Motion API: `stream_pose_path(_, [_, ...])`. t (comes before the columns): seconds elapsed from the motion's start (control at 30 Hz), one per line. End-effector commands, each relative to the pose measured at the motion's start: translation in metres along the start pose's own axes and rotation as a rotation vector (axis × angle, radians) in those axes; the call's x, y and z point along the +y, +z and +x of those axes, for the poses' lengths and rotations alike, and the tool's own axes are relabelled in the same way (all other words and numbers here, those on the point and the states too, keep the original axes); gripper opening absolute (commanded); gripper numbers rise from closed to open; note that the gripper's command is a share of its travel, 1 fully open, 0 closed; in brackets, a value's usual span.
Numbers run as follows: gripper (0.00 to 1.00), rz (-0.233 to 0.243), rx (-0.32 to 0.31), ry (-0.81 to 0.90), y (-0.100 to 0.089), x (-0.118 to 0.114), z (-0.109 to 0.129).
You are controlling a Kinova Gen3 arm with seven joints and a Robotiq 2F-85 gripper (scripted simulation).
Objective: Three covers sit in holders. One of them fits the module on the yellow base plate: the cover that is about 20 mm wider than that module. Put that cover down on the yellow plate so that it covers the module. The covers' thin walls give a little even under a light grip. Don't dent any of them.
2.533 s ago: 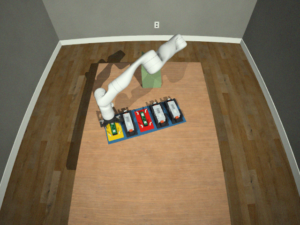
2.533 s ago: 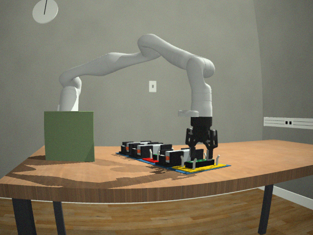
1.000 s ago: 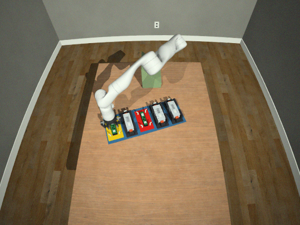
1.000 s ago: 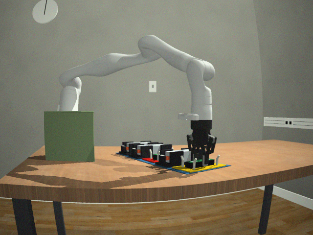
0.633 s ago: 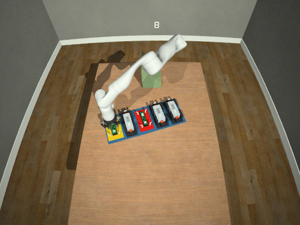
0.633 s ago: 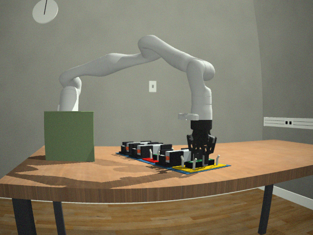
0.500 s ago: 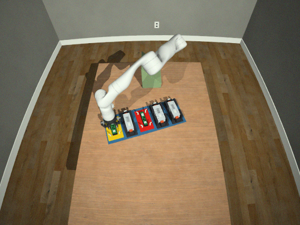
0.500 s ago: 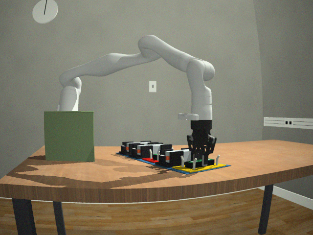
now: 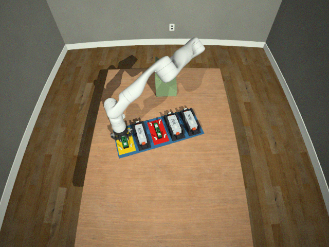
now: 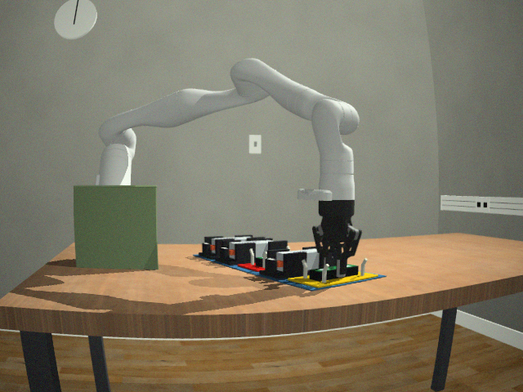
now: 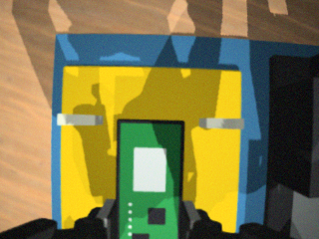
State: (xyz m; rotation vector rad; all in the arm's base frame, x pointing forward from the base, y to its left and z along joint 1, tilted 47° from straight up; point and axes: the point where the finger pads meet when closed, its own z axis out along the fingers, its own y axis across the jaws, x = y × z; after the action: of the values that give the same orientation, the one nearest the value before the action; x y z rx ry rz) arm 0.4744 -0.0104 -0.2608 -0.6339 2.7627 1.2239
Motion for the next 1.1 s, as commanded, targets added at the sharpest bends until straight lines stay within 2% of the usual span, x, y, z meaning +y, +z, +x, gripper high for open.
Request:
stream_pose_path(0.0, [0.0, 0.002, -0.001, 0.0, -0.0014, -0.0006, -0.0005])
stream_pose_path(0.97, [0.0, 0.002, -0.001, 0.0, -0.0014, -0.0006, -0.0005])
stream_pose_path(1.0, [1.0, 0.002, -0.001, 0.0, -0.0014, -0.0006, -0.0005])
stream_pose_path(1.07, [1.0, 0.002, -0.001, 0.0, -0.0014, -0.0006, -0.0005])
